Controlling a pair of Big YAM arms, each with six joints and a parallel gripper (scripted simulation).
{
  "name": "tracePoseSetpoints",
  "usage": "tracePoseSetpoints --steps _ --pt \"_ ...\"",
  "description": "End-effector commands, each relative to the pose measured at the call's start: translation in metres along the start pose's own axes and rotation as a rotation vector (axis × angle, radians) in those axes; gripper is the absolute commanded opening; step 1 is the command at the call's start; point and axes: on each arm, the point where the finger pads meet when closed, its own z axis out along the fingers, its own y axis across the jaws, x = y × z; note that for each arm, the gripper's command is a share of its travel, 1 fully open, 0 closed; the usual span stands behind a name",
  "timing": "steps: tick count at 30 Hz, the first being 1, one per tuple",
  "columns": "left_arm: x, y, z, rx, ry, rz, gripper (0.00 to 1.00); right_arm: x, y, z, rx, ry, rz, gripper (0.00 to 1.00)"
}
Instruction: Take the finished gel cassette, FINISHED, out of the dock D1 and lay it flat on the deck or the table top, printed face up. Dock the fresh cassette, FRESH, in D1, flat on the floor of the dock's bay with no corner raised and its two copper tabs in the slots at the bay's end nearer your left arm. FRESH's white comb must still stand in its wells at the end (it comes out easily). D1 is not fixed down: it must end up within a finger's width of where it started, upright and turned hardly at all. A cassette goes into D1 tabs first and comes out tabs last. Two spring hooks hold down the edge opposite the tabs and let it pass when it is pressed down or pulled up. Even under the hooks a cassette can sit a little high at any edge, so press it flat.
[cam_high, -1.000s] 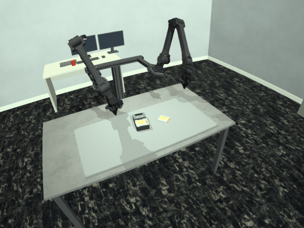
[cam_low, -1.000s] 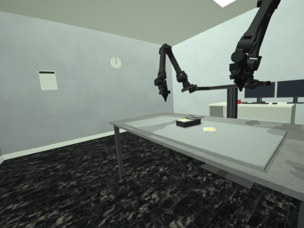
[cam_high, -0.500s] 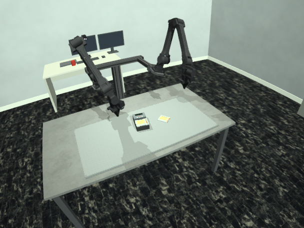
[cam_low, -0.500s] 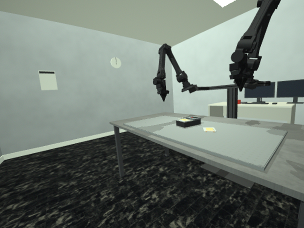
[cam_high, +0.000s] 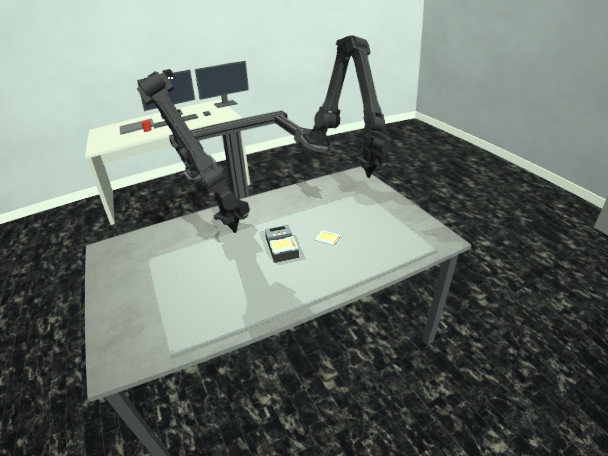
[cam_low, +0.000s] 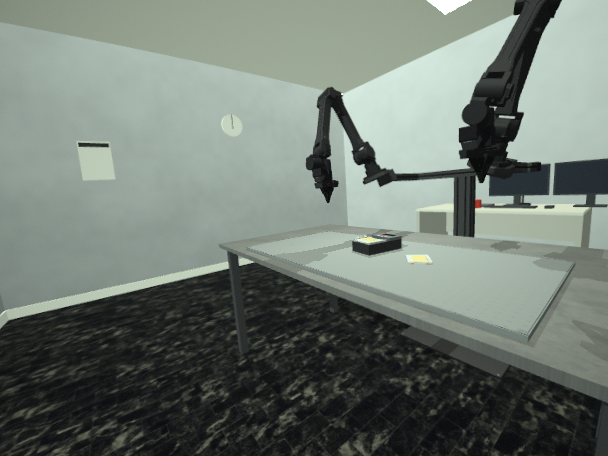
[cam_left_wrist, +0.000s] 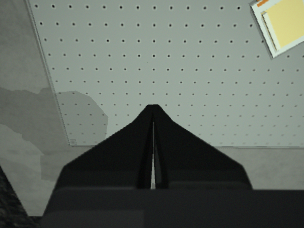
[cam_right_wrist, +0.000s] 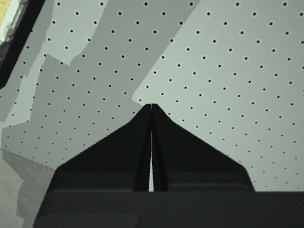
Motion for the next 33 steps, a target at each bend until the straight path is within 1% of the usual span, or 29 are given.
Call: tracePoseSetpoints --steps 1,9,18,27,33 --pt "-0.006 -0.001 -0.002 0.0 -0.009 0.012 0.0 0.0 -0.003 -0.007 0.003 -0.01 -0.001 0.0" --pt "-0.006 -0.001 -0.002 0.0 -0.009 0.012 0.0 0.0 -0.003 -0.007 0.003 -0.01 -0.001 0.0" --pt "-0.006 -0.001 -0.002 0.0 -0.009 0.012 0.0 0.014 -0.007 -0.01 0.002 -0.006 0.001 0.0" --pt "-0.006 -0.001 -0.002 0.0 -0.009 0.012 0.0 0.014 -0.007 -0.01 0.002 -0.006 0.001 0.0" --pt "-0.006 -0.001 -0.002 0.0 -0.009 0.012 0.0 0.002 0.015 0.007 -0.033 -0.04 -0.193 0.0"
